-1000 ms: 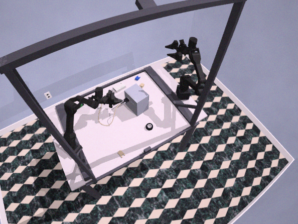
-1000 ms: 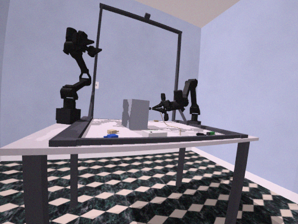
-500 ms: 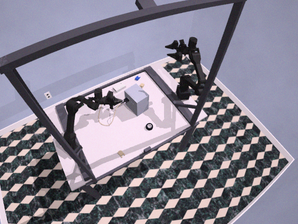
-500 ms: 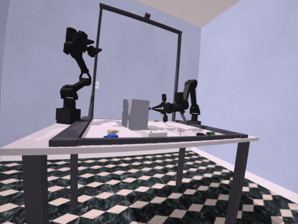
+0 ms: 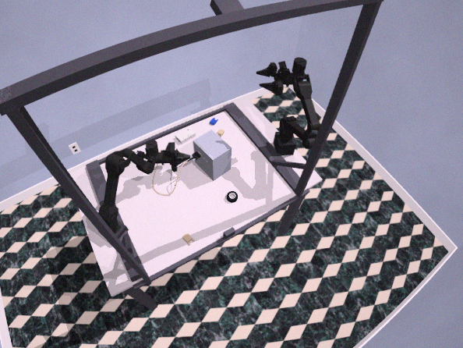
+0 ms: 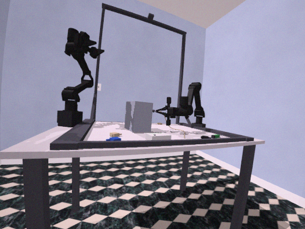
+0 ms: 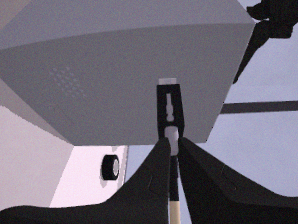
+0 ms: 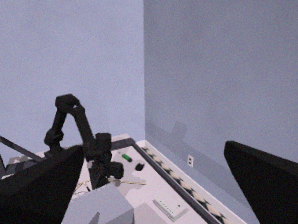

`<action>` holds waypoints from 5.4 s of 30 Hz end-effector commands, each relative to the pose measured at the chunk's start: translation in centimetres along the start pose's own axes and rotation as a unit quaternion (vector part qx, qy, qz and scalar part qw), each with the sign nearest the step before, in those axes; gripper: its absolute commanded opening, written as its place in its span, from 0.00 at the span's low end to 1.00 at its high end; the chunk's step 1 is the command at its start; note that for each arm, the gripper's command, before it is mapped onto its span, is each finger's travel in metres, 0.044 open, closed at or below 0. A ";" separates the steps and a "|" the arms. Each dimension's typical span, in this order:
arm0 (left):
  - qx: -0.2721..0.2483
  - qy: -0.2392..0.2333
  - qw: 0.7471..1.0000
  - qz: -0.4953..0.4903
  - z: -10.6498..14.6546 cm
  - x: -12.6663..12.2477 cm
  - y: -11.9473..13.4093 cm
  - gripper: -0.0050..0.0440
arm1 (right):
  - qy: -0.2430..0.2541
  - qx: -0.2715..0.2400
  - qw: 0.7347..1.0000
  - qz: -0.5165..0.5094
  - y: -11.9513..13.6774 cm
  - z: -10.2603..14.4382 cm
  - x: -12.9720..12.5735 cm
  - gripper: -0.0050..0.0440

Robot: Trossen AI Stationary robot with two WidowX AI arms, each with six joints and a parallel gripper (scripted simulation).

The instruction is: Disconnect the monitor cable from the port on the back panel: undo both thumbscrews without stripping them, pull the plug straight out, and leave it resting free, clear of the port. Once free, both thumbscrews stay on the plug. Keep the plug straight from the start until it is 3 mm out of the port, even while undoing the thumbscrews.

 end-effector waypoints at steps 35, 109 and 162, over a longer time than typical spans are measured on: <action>-0.009 0.028 0.999 0.021 -0.1 -0.7 -0.4 1.00 | -0.001 0.000 1.000 0.002 -0.2 0.0 0.2 1.00; 0.011 -0.089 0.985 -0.147 -0.1 -1.8 -0.5 0.10 | -0.001 0.000 1.000 0.002 -0.2 0.0 0.2 1.00; -0.009 0.028 0.999 0.021 -0.1 -0.7 -0.4 0.44 | -0.001 0.000 1.000 0.002 -0.2 0.0 0.2 1.00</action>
Point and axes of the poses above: on each arm, the point midway between the two fingers, 35 mm back from their tips, its own z axis back along the fingers, its own x axis across the jaws, y = z × x, the point moved 1 cm from there along z, back along the fingers, and after that the axes turned 10 degrees about -z, right-handed, at the moved point
